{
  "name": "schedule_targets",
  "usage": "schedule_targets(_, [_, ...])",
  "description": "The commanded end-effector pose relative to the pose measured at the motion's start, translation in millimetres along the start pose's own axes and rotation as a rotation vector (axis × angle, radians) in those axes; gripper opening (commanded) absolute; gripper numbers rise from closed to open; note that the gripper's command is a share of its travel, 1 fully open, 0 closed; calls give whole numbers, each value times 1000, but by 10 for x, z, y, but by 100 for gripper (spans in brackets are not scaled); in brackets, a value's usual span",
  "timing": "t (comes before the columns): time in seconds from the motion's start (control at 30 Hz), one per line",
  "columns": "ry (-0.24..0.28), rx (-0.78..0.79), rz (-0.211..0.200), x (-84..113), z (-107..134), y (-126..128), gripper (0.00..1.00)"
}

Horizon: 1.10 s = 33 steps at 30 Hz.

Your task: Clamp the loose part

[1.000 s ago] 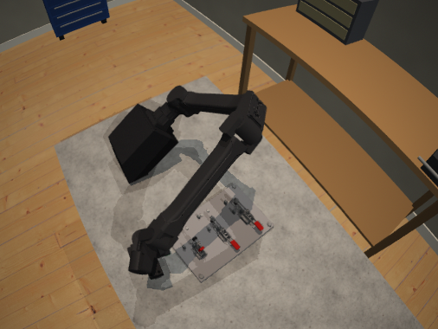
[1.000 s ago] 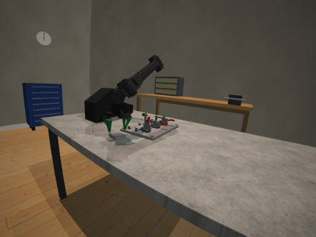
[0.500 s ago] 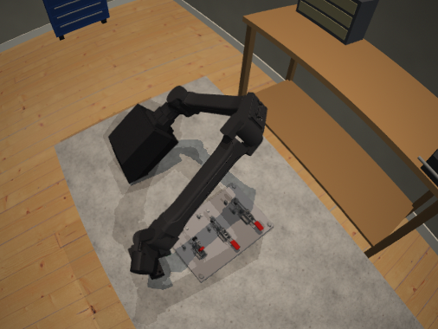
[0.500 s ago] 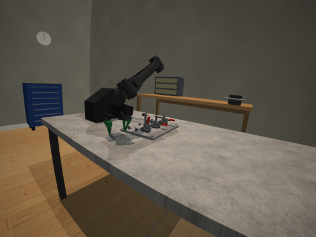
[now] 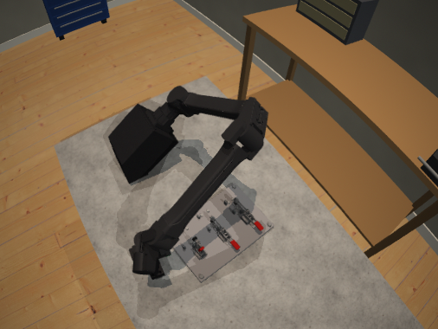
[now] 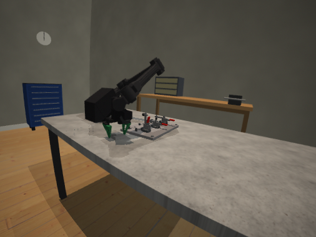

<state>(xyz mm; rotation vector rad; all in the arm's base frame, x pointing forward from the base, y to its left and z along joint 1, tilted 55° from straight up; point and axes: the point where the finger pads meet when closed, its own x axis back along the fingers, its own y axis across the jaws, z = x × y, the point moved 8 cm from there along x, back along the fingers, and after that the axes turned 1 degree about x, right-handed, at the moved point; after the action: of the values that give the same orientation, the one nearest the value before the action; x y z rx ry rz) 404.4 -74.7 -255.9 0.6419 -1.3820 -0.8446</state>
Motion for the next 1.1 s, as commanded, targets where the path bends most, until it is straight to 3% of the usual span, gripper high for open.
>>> schedule_targets(0.0, [-2, -25, -4, -38, 52, -33, 92])
schedule_targets(0.97, [4, -31, -6, -36, 62, -24, 92])
schedule_targets(1.0, [4, -31, -6, -36, 62, -24, 0])
schedule_targets(1.07, [4, -31, -6, -36, 62, -24, 0])
